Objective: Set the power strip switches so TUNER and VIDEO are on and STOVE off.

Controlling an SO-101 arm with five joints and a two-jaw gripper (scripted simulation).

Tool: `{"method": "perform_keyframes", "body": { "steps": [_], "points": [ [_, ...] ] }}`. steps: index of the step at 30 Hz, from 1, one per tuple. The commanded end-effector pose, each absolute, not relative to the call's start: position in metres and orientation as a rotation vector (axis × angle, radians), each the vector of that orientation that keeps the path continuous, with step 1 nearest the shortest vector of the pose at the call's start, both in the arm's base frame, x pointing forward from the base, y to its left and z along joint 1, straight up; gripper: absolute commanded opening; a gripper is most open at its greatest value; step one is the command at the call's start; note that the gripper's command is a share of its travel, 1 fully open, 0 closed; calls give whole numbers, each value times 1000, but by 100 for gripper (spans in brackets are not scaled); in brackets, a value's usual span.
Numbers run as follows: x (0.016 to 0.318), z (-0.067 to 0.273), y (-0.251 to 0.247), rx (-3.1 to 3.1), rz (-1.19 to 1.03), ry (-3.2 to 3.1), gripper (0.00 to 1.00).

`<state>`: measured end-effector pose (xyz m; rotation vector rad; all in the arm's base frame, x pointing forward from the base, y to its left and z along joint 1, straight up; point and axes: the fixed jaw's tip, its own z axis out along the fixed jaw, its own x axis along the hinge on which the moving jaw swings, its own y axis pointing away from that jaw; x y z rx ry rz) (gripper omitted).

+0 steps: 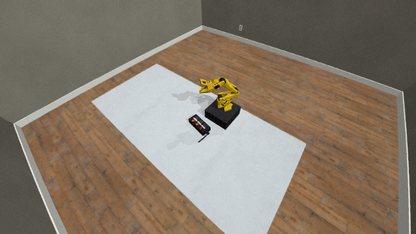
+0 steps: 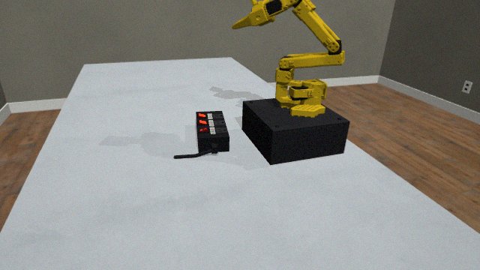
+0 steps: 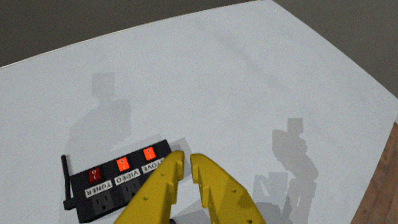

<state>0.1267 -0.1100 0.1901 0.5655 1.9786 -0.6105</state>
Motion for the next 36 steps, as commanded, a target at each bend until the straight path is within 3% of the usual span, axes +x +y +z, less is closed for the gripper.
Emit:
{"method": "perform_keyframes", "body": {
  "steps": [1,21,36],
  "points": [
    [129,185,-108,447,-643,2075,0],
    [137,159,-104,-349,-795,2424,0],
    [141,140,-99,-1157,-779,2464,0]
  ]
}}
